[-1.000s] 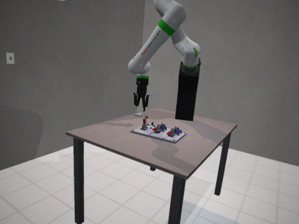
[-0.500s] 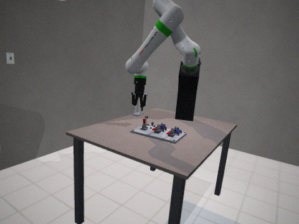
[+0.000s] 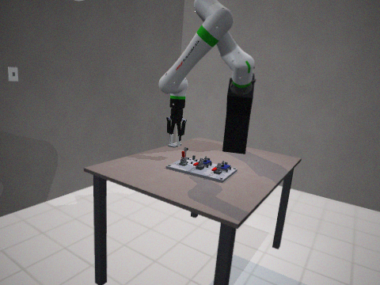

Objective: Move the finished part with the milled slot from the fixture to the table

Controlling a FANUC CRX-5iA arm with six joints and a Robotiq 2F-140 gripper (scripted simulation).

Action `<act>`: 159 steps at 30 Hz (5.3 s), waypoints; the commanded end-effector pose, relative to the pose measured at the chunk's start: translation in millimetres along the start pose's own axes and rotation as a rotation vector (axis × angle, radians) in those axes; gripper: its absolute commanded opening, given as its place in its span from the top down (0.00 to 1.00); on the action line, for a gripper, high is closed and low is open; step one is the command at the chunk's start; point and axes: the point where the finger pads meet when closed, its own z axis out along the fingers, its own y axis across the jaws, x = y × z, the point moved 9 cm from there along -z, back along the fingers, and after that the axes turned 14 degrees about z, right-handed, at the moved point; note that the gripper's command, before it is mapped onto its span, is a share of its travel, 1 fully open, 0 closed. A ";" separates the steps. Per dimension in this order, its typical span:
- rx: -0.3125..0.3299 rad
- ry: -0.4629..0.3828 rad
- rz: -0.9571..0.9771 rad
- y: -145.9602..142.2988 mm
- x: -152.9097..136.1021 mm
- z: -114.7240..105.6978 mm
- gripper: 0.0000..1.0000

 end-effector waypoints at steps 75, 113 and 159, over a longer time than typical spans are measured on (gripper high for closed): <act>0.000 0.000 0.000 0.2 0.0 31.1 1.00; 0.000 0.000 0.000 0.3 0.0 82.8 1.00; 0.000 0.000 0.000 0.3 0.0 82.8 1.00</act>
